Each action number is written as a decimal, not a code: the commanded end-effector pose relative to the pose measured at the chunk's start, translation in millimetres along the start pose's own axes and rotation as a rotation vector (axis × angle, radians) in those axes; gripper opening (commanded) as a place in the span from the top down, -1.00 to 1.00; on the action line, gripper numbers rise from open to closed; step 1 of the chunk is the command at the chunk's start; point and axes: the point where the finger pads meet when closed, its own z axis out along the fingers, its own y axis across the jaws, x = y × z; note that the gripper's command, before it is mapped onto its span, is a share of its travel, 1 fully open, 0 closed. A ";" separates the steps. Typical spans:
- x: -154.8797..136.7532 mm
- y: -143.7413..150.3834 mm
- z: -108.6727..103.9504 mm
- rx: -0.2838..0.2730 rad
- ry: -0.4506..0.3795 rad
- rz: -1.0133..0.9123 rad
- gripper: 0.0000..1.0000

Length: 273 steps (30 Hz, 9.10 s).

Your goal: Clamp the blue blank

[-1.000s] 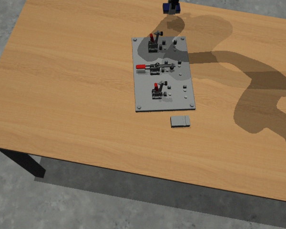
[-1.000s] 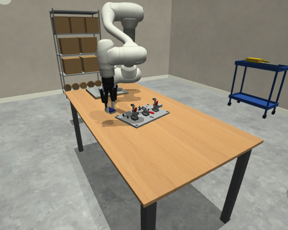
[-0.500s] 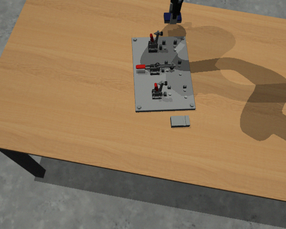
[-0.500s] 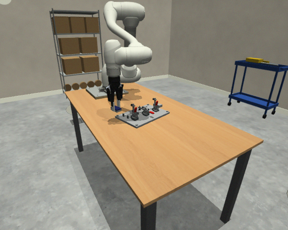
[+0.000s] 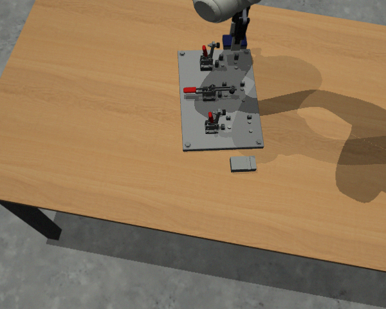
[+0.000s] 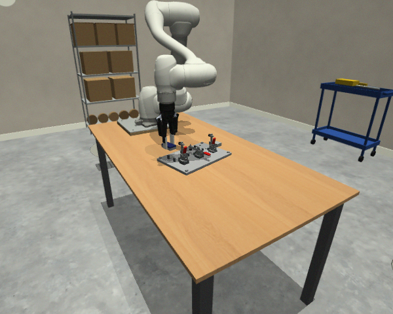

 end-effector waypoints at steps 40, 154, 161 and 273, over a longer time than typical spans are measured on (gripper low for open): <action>1.5 -31.0 0.8 0.000 0.004 0.007 1.00; 8.8 -37.1 31.2 0.000 0.004 0.007 1.00; 8.8 -37.1 31.2 0.000 0.004 0.008 1.00; 7.6 -37.9 60.5 0.000 0.004 0.008 1.00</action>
